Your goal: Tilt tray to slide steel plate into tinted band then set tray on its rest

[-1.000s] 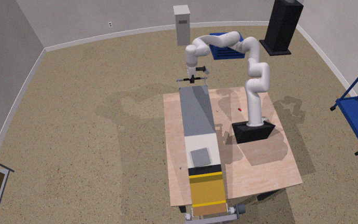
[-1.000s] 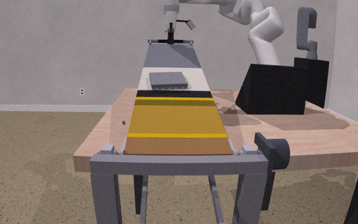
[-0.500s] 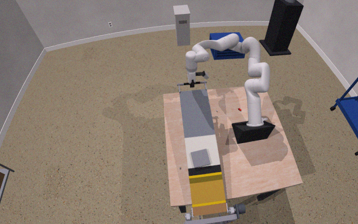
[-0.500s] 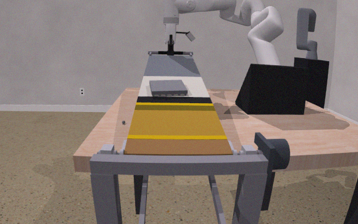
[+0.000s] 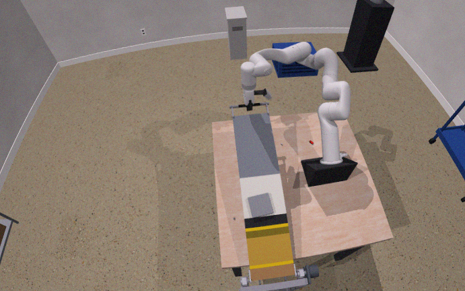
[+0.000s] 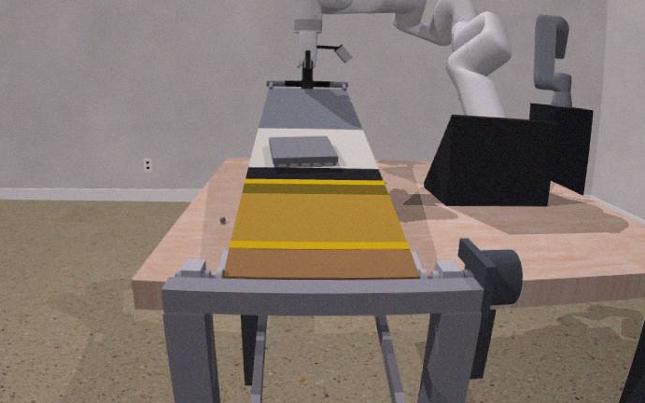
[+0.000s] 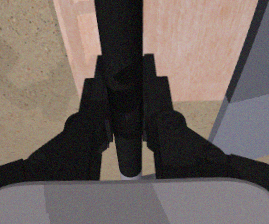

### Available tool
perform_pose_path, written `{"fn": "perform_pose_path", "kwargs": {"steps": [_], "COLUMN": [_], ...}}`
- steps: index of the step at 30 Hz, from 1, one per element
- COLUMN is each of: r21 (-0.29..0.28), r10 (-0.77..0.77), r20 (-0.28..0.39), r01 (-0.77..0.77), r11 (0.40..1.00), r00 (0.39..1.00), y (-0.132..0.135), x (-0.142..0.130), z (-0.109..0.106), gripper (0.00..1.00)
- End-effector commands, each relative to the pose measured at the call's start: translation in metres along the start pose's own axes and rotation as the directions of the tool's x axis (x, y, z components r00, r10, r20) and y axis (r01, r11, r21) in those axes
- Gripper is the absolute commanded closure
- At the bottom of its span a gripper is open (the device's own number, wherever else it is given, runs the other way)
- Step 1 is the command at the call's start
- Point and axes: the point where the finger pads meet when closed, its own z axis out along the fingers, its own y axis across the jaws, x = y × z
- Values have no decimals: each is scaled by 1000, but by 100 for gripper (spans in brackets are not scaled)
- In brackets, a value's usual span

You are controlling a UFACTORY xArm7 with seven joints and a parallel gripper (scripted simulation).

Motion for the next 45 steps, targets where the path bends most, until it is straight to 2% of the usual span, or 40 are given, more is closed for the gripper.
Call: {"fn": "perform_pose_path", "kwargs": {"steps": [1,3,4,5,10,11,27,29,31,33,35,38,44,45], "r21": [0,0,0,0,0,0,0,0,0,0,0,0,0,0], "r10": [-4,-4,-4,-4,-4,-4,-4,-4,-4,-4,-4,-4,-4,-4], "r20": [8,8,8,8,8,8,8,8,8,8,8,8,8,8], "r01": [4,4,4,4,4,4,4,4,4,4,4,4,4,4], "r11": [1000,1000,1000,1000,1000,1000,1000,1000,1000,1000,1000,1000,1000,1000], "r00": [1000,1000,1000,1000,1000,1000,1000,1000,1000,1000,1000,1000,1000,1000], "y": [7,-1,-4,-5,-5,-6,-6,-2,7,11,7,-4,-5,-6], "x": [-1,-1,-1,-1,-1,-1,-1,-1,-1,-1,-1,-1,-1,-1], "z": [-31,6,20,25,25,32,33,7,-30,-48,-30,21,26,33], "gripper": [100,100,100,100,100,100,100,100,100,100,100,100,100,100]}}
